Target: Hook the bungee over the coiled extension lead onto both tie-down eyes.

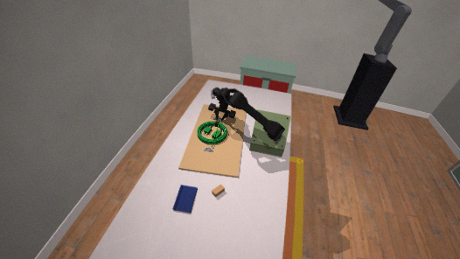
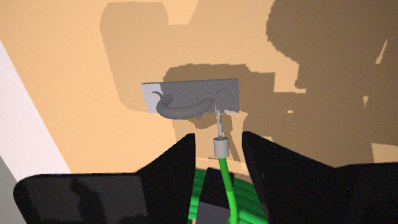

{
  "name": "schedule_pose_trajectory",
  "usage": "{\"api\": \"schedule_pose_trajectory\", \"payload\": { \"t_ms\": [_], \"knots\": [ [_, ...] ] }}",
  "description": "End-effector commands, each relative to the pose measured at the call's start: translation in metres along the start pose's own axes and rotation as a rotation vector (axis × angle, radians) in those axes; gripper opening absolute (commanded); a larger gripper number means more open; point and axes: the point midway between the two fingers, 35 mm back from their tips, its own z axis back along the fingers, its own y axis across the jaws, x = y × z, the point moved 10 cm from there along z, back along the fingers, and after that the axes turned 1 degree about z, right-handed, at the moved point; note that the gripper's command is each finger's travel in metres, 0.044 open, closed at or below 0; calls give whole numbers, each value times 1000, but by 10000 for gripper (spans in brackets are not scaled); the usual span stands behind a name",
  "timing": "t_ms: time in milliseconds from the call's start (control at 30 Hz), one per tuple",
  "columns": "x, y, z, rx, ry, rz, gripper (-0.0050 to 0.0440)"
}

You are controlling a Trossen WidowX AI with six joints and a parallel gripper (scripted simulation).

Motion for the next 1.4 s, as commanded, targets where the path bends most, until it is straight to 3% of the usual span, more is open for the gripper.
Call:
{"api": "schedule_pose_trajectory", "payload": {
  "t_ms": [0, 233, 300, 400, 667, 767, 867, 967, 1100, 1300, 1367],
  "knots": [
    [-1, 5, 5, 14, -11, 16, 150],
    [-1, 5, 5, 14, -11, 16, 150],
    [3, 10, 14, 39, -29, 36, 150],
    [13, 19, 48, 114, -79, 78, 150],
    [-4, 49, 126, 96, -156, 117, 150],
    [-5, 45, 130, 69, -140, 84, 150],
    [-20, 56, 169, 78, -188, 131, 150],
    [-30, 57, 190, 61, -195, 127, 150],
    [-45, 55, 214, 30, -188, 108, 150],
    [-47, 53, 220, 16, -182, 98, 150],
    [-47, 54, 219, 17, -183, 103, 198]
  ]
}}
